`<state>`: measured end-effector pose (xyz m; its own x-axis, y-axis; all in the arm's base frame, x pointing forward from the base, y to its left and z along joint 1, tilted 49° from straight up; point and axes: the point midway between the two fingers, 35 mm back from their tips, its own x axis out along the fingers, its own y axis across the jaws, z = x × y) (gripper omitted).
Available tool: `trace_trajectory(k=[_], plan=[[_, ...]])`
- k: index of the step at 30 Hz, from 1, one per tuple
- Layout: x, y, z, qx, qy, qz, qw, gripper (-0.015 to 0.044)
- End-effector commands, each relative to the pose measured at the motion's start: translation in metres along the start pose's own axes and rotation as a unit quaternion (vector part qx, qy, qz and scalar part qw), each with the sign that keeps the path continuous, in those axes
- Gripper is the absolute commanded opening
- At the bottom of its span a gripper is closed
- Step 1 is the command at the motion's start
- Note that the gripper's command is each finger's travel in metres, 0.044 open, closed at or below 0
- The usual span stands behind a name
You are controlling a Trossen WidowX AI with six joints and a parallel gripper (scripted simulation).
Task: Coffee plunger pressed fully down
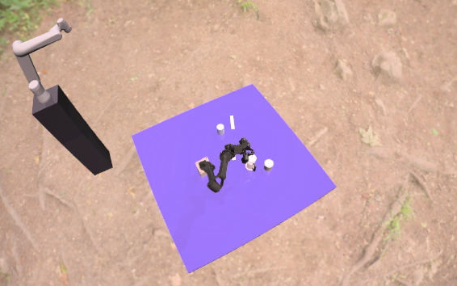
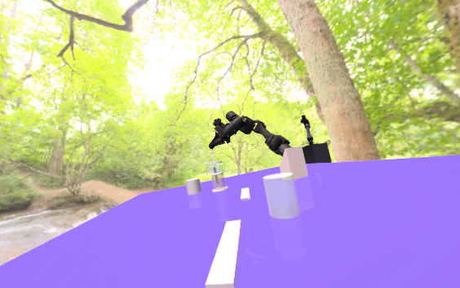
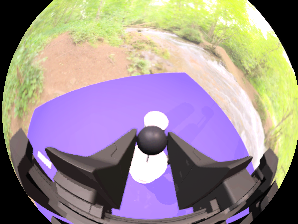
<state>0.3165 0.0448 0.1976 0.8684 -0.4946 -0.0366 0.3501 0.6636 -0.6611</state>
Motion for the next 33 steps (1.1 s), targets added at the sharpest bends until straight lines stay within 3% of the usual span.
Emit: trace_trajectory(k=[1, 33], plan=[[0.006, 0.003, -0.015, -0.011, 0.010, 0.000, 1.000, 0.0115], [0.034, -0.001, -0.046, -0.011, 0.007, -0.002, 1.000, 0.0115]])
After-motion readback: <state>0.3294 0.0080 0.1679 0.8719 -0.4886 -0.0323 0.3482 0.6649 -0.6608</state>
